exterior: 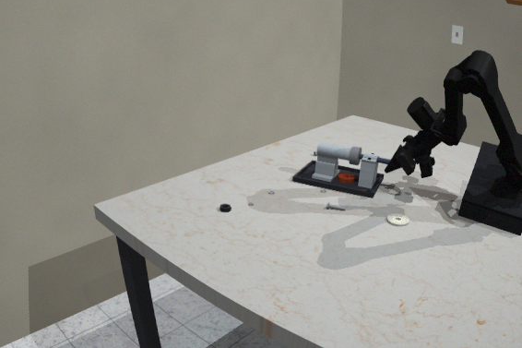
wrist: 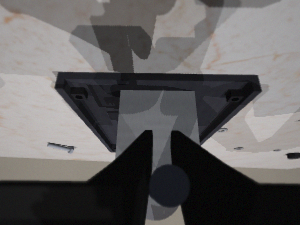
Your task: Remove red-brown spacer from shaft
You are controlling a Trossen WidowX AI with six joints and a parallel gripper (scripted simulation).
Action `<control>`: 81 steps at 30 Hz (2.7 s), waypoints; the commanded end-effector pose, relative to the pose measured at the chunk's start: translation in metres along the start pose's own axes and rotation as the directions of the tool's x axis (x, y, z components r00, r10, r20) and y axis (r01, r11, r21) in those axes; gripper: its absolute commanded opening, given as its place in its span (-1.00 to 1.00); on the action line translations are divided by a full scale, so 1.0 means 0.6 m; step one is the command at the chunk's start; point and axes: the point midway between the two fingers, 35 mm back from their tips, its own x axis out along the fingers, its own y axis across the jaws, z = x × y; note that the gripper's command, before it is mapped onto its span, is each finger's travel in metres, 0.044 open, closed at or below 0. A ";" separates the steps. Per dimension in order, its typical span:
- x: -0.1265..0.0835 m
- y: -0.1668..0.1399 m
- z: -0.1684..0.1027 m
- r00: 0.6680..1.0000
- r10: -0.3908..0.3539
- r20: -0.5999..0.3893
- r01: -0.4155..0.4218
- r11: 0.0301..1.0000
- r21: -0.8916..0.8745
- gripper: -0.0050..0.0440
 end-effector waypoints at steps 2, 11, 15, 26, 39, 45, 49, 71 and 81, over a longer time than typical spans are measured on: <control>0.003 -0.003 -0.018 1.000 -0.005 -0.021 0.005 1.000 -0.016 -1.00; 0.007 -0.002 -0.020 1.000 -0.005 -0.019 0.005 1.000 -0.015 -1.00; 0.008 -0.002 -0.022 1.000 -0.005 -0.019 0.005 1.000 -0.014 -1.00; 0.011 -0.003 -0.025 1.000 -0.005 -0.019 0.005 1.000 -0.014 -1.00; 0.016 -0.003 -0.030 1.000 -0.004 -0.020 0.004 1.000 -0.014 -1.00; 0.018 -0.003 -0.032 1.000 -0.005 -0.019 0.004 1.000 -0.014 -1.00; 0.019 -0.003 -0.033 1.000 -0.004 -0.019 0.004 1.000 -0.014 -1.00; 0.026 -0.003 -0.040 1.000 -0.004 -0.020 0.004 1.000 -0.014 -1.00; 0.028 -0.002 -0.042 1.000 -0.002 -0.019 0.001 1.000 -0.013 -1.00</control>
